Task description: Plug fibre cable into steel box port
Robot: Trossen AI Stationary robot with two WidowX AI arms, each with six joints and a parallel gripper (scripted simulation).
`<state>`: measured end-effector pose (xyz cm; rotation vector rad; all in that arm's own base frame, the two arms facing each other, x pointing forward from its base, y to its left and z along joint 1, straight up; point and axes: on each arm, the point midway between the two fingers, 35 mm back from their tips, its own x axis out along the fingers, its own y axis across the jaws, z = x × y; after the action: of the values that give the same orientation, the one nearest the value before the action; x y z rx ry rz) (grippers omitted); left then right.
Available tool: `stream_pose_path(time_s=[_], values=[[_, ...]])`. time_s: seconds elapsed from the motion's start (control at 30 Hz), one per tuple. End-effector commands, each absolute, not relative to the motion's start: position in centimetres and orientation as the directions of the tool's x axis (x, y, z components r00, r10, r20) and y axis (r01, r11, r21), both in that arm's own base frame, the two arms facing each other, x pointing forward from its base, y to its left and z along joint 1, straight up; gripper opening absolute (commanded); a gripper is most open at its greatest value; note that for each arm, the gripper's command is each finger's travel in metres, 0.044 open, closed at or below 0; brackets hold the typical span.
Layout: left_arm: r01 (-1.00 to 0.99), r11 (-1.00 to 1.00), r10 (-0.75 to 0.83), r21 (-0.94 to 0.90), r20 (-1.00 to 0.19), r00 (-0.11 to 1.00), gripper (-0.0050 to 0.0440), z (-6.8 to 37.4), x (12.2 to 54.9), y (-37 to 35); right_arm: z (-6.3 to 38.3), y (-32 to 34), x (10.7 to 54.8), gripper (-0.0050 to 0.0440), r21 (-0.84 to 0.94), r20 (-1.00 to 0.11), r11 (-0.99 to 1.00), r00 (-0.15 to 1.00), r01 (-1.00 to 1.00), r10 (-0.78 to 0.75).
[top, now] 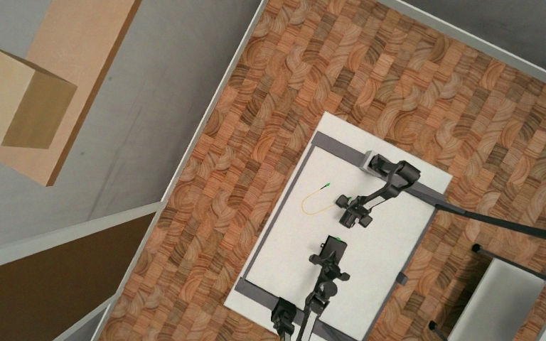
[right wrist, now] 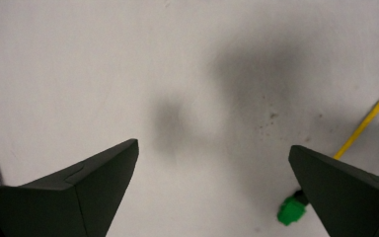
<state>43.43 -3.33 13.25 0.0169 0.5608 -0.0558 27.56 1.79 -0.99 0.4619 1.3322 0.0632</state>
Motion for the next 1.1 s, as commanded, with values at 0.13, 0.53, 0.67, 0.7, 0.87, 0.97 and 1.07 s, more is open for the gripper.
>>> stream_pose_path(time_s=[0.13,0.53,0.67,0.7,0.87,0.97,1.07], values=[[0.054,0.999,-0.047,-0.001,-0.51,0.859,-0.005,14.2,43.6,-3.3,-0.5,1.7,28.2,0.044,0.444,-0.892,0.721,0.337,0.532,0.301],[0.054,0.999,-0.047,-0.001,-0.51,0.859,-0.005,14.2,43.6,-3.3,-0.4,1.5,28.8,0.044,0.5,-0.859,0.34,0.406,0.797,0.312],[0.054,0.999,-0.047,-0.001,-0.51,0.859,-0.005,14.2,43.6,-3.3,-0.3,1.5,29.0,0.044,0.498,-0.846,0.175,0.431,0.849,0.315],[0.054,0.999,-0.047,-0.001,-0.51,0.859,-0.005,14.2,43.6,-3.3,-0.3,1.4,29.0,0.044,0.495,-0.842,0.133,0.437,0.859,0.316],[0.054,0.999,-0.047,-0.001,-0.51,0.859,-0.005,14.2,43.6,-3.3,-0.8,1.3,28.7,0.044,0.454,-0.843,-0.008,0.433,0.891,0.32],[0.054,0.999,-0.047,-0.001,-0.51,0.859,-0.005,14.2,43.6,-3.3,-2.9,1.0,26.4,0.044,0.309,-0.87,-0.153,0.344,0.939,0.353],[0.054,0.999,-0.047,-0.001,-0.51,0.859,-0.005,14.2,43.6,-3.3,-3.7,1.0,25.2,0.044,0.223,-0.87,-0.261,0.313,0.939,0.382]])
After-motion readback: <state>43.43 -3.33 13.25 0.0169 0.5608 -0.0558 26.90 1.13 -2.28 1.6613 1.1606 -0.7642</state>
